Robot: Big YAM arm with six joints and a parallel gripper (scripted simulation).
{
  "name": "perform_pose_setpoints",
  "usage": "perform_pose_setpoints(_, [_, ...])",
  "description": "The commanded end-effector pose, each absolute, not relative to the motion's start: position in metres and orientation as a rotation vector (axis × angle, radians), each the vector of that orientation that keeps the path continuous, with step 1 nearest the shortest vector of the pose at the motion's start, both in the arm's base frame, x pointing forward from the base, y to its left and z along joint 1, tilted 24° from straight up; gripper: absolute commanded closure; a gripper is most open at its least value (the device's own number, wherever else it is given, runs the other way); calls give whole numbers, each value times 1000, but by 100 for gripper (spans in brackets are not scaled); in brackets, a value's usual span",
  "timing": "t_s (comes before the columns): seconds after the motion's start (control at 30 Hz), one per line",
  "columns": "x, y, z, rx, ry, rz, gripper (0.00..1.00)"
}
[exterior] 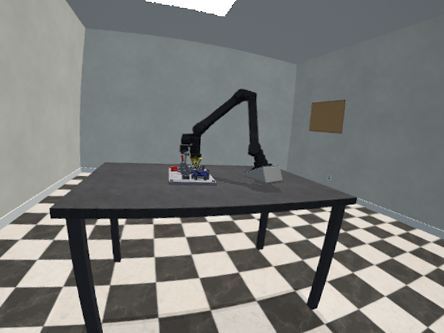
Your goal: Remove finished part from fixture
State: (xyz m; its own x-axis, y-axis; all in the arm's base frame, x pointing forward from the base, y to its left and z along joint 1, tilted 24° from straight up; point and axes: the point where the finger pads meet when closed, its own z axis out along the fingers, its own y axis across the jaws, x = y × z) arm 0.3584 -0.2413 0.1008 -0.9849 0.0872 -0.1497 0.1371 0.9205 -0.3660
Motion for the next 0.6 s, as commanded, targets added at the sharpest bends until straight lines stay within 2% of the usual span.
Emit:
perform_pose_setpoints(0.0, [372, -239, 131, 177, 2893, -597, 15])
perform_pose_setpoints(0.57, [367, -218, 186, 180, 2882, -600, 15])
